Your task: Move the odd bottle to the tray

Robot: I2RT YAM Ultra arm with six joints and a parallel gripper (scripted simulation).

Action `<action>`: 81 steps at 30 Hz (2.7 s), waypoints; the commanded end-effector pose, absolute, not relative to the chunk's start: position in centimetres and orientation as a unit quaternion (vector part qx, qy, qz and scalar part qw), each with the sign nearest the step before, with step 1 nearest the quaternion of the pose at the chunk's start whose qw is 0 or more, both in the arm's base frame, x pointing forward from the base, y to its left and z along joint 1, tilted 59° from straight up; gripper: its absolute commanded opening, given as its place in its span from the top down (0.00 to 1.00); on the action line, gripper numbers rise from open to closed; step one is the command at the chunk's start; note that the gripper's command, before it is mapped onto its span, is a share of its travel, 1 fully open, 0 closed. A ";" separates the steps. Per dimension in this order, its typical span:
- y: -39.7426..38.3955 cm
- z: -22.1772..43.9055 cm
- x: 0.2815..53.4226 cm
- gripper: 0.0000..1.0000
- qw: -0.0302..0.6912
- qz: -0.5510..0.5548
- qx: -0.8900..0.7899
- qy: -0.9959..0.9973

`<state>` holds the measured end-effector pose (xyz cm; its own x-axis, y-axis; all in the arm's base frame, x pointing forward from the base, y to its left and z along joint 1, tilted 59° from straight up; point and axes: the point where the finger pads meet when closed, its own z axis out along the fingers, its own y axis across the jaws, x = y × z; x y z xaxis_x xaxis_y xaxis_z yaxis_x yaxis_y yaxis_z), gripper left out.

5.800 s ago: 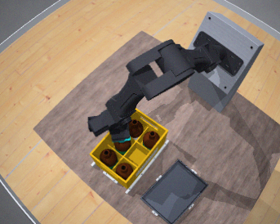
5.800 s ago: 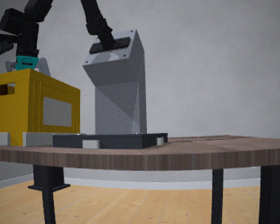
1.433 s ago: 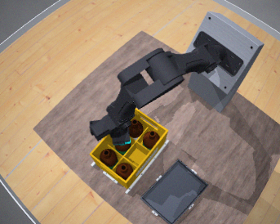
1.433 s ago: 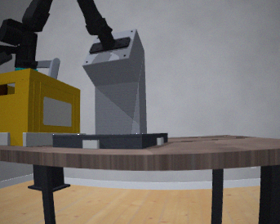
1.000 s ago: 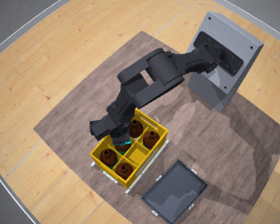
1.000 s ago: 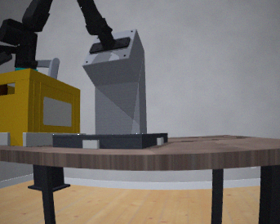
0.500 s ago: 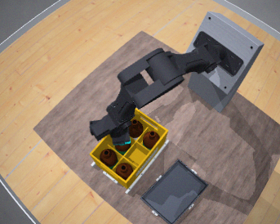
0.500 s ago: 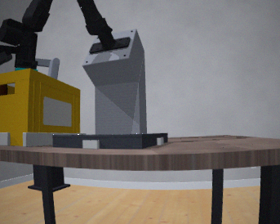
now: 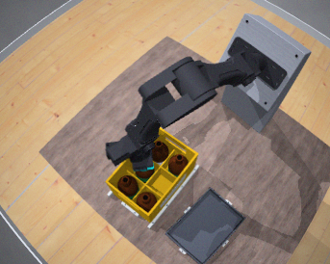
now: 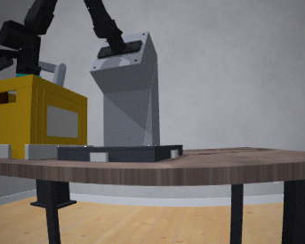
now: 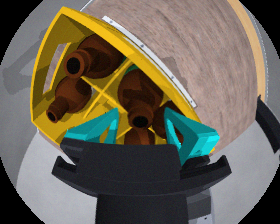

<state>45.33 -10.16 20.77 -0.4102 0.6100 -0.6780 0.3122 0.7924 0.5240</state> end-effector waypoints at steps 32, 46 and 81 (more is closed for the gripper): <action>-10.4 22.7 45.9 1.00 0.488 0.159 0.275 0.813; -10.4 22.7 45.9 1.00 0.488 0.159 0.275 0.813; -10.4 22.7 45.9 0.39 0.488 0.159 0.275 0.813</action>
<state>45.37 -10.12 20.80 -0.4093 0.6096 -0.6789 0.3111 0.7927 0.5242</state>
